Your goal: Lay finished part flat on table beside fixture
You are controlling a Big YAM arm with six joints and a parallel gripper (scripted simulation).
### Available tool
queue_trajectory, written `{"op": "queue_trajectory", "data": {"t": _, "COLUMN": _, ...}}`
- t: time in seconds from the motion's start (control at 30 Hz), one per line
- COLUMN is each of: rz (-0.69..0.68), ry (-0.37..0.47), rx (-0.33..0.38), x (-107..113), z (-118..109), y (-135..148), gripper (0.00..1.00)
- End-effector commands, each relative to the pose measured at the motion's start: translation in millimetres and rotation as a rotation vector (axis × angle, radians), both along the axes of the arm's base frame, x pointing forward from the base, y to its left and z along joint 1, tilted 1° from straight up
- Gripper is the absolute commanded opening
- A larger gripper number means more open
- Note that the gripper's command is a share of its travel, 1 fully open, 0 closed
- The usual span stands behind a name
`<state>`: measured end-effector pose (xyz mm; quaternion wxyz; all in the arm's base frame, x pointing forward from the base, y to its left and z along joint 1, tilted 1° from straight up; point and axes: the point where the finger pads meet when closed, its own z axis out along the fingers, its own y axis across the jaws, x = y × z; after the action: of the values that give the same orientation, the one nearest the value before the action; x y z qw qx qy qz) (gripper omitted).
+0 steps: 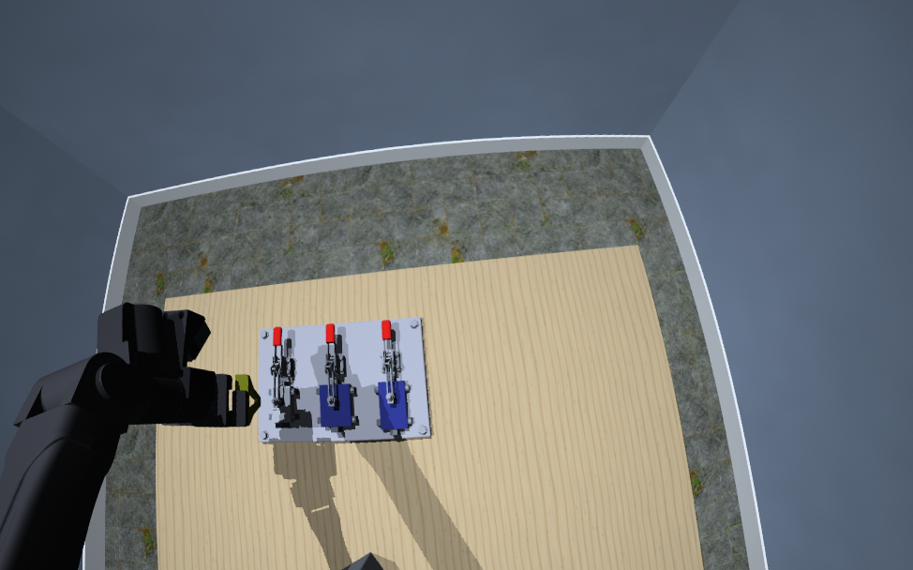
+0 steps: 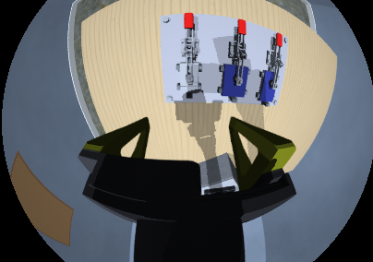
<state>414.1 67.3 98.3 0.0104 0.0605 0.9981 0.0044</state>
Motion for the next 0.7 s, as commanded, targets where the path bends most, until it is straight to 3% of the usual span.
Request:
{"op": "queue_trajectory", "data": {"t": 0.0, "rz": -0.016, "ry": -0.089, "rx": 0.011, "x": 28.3, "z": 31.7, "y": -1.9, "gripper": 0.92}}
{"op": "queue_trajectory", "data": {"t": 0.4, "rz": -0.016, "ry": -0.089, "rx": 0.011, "x": 28.3, "z": 31.7, "y": -1.9, "gripper": 0.92}}
{"op": "queue_trajectory", "data": {"t": 0.43, "rz": -0.016, "ry": -0.089, "rx": 0.011, "x": 28.1, "z": 31.6, "y": -1.9, "gripper": 0.45}}
{"op": "queue_trajectory", "data": {"t": 0.67, "rz": -0.015, "ry": -0.086, "rx": 0.01, "x": 27.2, "z": 31.1, "y": -1.9, "gripper": 0.45}}
